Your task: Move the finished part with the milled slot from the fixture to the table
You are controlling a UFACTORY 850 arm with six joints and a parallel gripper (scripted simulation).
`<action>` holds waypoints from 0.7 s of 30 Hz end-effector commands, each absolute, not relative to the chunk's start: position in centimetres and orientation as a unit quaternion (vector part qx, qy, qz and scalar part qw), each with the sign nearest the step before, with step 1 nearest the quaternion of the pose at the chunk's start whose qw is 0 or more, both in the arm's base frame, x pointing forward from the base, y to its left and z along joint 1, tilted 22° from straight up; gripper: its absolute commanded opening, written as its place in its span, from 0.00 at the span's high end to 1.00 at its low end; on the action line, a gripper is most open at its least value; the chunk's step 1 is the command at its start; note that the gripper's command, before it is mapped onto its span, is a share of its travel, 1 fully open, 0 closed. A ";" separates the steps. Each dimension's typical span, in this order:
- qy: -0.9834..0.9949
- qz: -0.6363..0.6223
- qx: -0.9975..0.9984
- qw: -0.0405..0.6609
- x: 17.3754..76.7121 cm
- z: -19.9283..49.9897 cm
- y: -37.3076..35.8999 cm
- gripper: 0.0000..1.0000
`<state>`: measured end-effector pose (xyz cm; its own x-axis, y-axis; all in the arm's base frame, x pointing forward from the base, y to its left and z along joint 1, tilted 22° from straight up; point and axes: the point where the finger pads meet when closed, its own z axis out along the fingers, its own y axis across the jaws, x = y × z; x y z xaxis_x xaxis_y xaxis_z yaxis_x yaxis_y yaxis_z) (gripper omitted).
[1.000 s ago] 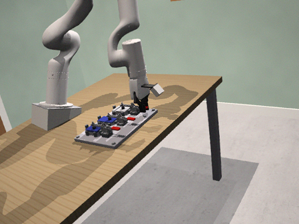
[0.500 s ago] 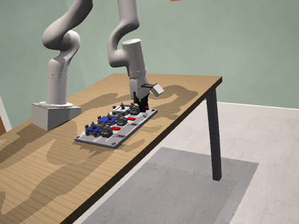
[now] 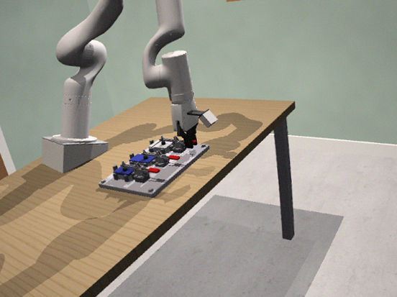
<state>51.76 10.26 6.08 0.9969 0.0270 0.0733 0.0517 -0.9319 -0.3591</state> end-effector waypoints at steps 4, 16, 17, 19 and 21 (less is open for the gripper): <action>-0.020 -0.034 -0.982 0.183 51.7 6.3 10.2 1.00; -0.020 -0.034 -0.982 0.183 51.3 6.9 9.9 1.00; -0.020 -0.034 -0.982 0.183 51.3 7.0 9.9 1.00; -0.020 -0.034 -0.982 0.183 51.2 7.0 9.9 1.00; -0.020 -0.034 -0.982 0.183 51.2 7.1 9.8 1.00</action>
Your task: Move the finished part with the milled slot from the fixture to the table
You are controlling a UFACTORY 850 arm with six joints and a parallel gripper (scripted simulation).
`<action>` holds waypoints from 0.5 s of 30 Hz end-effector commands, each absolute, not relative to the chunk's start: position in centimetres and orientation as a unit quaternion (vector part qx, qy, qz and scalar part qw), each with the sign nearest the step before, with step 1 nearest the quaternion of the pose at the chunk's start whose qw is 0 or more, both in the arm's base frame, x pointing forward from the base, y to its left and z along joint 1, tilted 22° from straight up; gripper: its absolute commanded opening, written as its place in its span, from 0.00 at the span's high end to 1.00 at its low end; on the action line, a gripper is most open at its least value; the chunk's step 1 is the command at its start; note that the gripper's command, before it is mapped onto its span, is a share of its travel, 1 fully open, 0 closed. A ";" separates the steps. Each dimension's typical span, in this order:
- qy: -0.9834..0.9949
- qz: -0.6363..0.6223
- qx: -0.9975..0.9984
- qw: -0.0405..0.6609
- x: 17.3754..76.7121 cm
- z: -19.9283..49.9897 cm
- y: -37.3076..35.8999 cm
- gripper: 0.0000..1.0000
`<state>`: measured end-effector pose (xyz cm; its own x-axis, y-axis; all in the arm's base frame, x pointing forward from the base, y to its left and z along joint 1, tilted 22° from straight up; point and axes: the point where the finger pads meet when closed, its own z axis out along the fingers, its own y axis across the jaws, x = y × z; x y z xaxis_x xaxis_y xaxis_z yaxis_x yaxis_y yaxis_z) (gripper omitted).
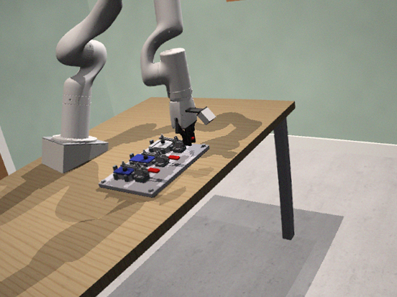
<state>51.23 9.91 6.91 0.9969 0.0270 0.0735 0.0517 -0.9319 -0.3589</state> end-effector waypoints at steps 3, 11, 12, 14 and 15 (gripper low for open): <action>-0.020 -0.034 -0.982 0.183 51.0 7.3 9.8 1.00; -0.020 -0.034 -0.982 0.183 50.5 7.7 9.6 1.00; -0.020 -0.034 -0.982 0.183 50.4 7.8 9.5 1.00; -0.020 -0.034 -0.982 0.183 50.2 7.9 9.5 1.00; -0.020 -0.034 -0.982 0.183 50.2 7.9 9.5 1.00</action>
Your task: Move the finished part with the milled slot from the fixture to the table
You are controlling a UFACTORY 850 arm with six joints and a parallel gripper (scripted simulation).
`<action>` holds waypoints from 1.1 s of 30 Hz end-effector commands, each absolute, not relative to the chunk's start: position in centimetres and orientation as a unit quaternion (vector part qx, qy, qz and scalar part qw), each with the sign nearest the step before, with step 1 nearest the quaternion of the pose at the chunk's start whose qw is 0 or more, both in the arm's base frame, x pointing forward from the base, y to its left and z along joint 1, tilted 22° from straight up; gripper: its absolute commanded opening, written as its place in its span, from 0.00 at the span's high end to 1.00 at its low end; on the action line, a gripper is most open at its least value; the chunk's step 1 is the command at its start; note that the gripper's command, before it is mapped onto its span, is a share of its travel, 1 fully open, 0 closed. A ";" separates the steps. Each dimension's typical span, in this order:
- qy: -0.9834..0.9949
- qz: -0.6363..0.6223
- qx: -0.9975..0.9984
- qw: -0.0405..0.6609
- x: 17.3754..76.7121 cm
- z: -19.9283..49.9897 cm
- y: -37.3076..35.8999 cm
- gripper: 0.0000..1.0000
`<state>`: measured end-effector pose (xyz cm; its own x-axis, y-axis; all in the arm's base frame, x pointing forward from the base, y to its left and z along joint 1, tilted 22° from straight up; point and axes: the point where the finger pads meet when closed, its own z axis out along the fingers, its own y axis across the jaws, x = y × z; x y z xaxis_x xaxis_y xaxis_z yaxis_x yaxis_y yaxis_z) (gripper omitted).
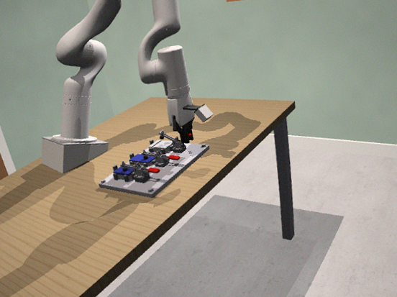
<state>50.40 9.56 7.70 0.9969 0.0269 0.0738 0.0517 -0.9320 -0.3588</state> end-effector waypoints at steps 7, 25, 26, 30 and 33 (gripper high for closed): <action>-0.020 -0.034 -0.982 0.183 49.8 8.2 9.4 1.00; -0.020 -0.034 -0.982 0.183 48.5 8.5 9.1 1.00; -0.020 -0.034 -0.982 0.183 48.4 8.6 9.1 1.00; -0.020 -0.034 -0.982 0.183 48.1 8.6 9.1 1.00; -0.020 -0.034 -0.982 0.183 47.9 8.6 9.1 1.00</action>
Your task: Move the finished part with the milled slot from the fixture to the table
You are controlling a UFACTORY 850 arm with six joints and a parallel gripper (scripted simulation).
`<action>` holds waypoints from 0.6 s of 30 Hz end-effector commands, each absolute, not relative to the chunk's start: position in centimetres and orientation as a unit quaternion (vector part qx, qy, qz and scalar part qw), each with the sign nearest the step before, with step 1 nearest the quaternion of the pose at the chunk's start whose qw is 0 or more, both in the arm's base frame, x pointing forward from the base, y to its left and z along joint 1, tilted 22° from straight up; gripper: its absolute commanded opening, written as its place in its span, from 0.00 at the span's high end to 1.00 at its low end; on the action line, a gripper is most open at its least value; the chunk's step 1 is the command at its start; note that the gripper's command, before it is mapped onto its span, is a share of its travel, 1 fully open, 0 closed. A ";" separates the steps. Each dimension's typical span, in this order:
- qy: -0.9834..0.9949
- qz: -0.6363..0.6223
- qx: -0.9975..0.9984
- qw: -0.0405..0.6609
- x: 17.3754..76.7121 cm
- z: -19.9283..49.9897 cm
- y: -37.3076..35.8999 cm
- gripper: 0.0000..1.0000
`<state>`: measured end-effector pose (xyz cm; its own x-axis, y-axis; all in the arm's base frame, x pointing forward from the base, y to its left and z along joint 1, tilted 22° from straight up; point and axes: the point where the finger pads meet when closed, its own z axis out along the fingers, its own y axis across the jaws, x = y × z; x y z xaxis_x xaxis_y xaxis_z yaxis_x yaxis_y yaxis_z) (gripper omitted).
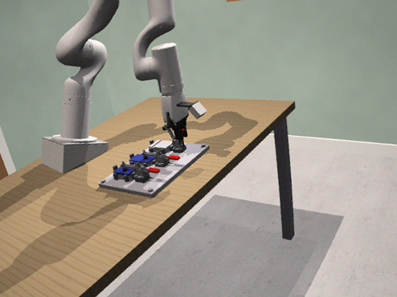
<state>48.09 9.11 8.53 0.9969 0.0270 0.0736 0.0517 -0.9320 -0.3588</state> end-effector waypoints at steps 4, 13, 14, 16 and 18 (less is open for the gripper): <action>-0.020 -0.034 -0.982 0.183 47.8 8.6 9.1 1.00; -0.020 -0.034 -0.982 0.183 47.4 8.6 9.1 1.00; -0.020 -0.034 -0.982 0.183 47.3 8.6 9.1 1.00; -0.020 -0.034 -0.982 0.183 47.3 8.6 9.1 1.00; -0.020 -0.034 -0.982 0.183 47.2 8.6 9.1 1.00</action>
<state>47.25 9.06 8.53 0.9969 0.0270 0.0735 0.0517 -0.9320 -0.3588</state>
